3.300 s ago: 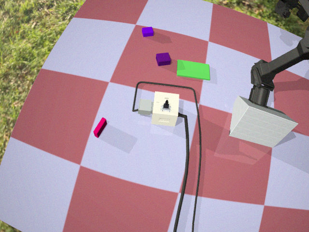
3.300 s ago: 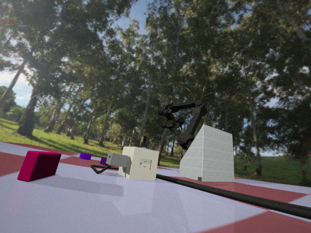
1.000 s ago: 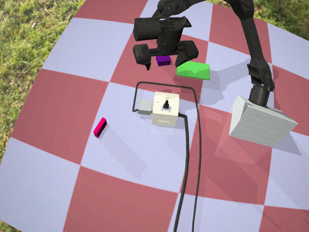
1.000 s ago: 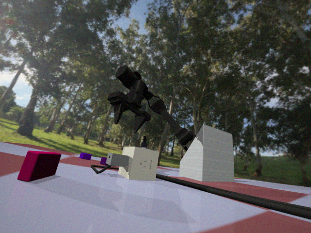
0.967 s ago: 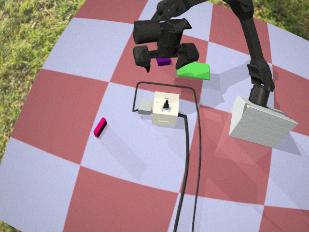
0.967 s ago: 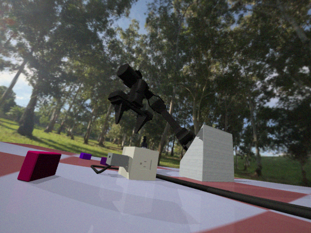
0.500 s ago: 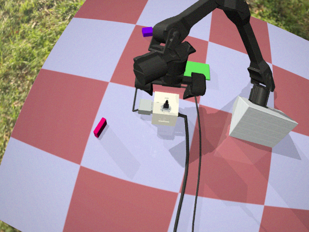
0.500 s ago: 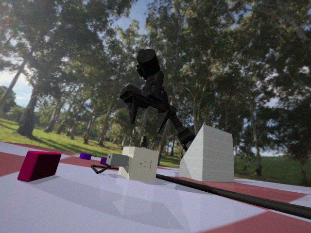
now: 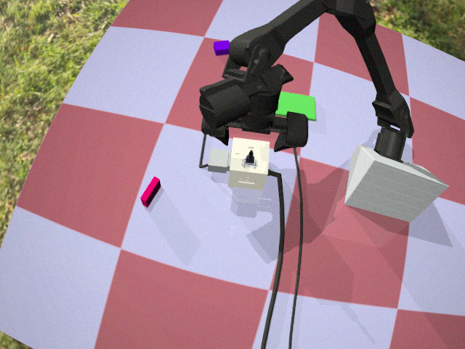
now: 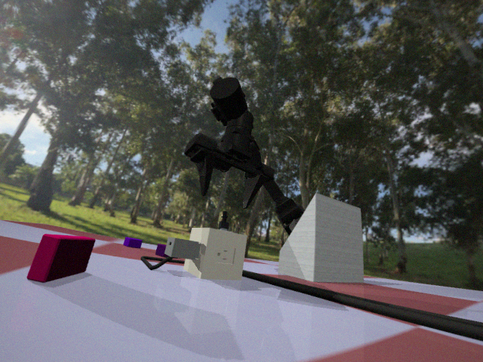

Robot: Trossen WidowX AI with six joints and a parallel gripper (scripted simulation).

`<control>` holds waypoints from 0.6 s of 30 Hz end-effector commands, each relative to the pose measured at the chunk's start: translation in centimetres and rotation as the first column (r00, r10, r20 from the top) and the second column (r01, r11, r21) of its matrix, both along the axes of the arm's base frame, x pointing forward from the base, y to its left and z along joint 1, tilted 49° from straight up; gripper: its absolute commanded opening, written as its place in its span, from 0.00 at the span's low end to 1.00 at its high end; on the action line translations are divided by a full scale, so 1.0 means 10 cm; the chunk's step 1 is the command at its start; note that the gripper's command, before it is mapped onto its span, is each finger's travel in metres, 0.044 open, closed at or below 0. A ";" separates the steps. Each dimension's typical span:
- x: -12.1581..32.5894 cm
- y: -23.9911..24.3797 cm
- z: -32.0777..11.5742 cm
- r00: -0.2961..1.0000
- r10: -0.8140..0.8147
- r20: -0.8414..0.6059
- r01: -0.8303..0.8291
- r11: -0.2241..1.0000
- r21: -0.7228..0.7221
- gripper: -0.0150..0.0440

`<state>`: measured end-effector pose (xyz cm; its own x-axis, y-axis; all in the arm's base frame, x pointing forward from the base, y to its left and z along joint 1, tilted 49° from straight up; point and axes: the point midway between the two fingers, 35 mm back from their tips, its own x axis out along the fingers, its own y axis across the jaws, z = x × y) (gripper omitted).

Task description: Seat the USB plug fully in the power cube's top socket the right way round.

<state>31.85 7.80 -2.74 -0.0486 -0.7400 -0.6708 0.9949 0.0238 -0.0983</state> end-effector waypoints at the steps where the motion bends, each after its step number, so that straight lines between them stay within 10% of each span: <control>1: -0.02 -0.05 -0.04 1.000 0.000 -0.010 0.000 1.000 -0.005 1.00; 18: -0.03 -0.18 -0.15 1.000 0.000 -0.010 0.000 1.000 -0.005 1.00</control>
